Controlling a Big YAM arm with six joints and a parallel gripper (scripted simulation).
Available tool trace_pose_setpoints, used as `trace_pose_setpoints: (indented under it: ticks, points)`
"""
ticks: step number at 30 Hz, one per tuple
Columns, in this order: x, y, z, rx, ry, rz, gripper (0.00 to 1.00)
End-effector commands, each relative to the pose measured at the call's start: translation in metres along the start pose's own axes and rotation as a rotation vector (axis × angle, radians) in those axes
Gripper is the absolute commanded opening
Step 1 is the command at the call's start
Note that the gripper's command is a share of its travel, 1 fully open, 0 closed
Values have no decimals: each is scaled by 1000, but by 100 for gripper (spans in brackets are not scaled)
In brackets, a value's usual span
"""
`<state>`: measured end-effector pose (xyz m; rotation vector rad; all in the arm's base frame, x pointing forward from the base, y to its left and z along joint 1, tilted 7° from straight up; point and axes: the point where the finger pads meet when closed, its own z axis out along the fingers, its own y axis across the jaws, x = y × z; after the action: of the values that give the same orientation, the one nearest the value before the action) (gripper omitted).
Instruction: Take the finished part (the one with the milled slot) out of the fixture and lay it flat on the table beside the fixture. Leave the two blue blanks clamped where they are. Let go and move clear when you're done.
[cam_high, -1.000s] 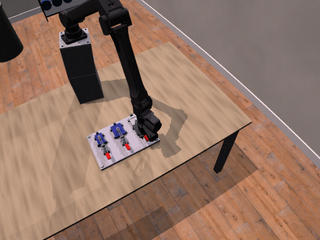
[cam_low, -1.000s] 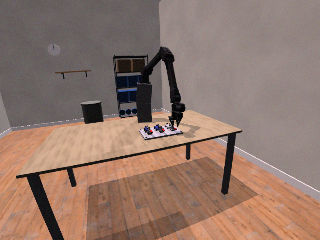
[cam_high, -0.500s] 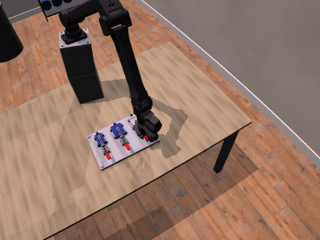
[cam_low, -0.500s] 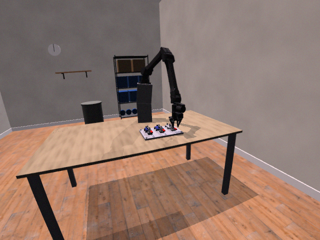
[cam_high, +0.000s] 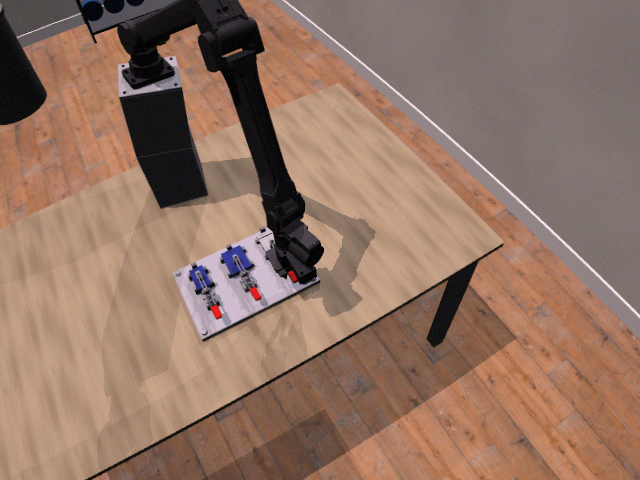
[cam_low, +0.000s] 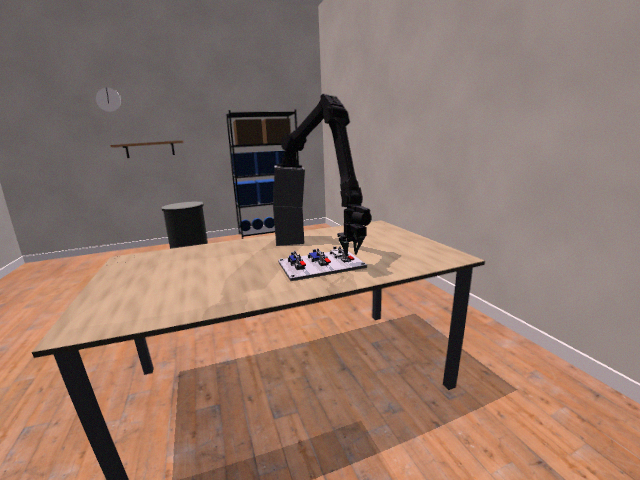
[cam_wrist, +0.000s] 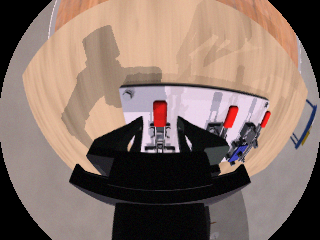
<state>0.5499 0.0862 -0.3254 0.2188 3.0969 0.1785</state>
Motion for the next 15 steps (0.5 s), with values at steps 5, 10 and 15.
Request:
trace_pose_setpoints:
  ticks: [5,10,15]
  points:
    - [-2,7,8,3,0,-1,45]
    - [-2,7,8,3,1,-1,45]
    - [-4,8,8,2,-3,-2,45]
